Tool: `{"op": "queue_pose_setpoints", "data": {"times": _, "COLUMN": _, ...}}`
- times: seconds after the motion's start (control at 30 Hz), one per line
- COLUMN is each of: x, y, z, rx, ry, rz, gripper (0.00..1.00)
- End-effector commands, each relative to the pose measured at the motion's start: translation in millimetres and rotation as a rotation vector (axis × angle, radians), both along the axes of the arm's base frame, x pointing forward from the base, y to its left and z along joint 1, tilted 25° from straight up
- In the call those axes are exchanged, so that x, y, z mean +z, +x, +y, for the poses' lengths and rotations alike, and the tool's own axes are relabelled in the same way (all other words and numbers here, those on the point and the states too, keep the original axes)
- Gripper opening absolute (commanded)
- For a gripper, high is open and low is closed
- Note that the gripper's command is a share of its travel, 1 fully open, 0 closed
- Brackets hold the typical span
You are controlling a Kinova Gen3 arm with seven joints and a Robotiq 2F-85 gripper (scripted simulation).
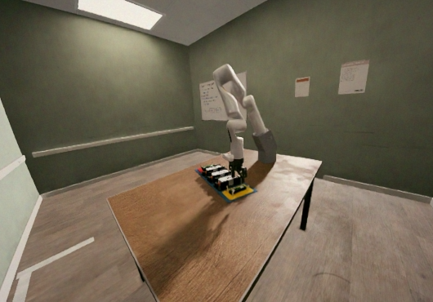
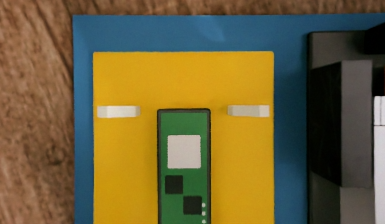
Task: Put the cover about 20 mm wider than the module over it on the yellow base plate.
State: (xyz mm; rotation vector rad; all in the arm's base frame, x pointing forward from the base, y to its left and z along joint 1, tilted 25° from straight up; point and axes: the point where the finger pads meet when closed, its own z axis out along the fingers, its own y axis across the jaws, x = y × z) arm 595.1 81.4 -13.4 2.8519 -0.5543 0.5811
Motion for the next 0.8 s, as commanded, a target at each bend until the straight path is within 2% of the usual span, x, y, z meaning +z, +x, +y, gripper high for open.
{"op": "queue_pose_setpoints", "data": {"times": 0.0, "x": -6.0, "y": 3.2, "z": -1.2, "rx": 0.001, "ry": 0.001, "rz": -0.002, "gripper": 1.0}}
{"op": "queue_pose_setpoints", "data": {"times": 0.77, "x": -15.1, "y": 6.7, "z": -3.6, "rx": 0.001, "ry": 0.001, "rz": -0.002, "gripper": 1.0}}
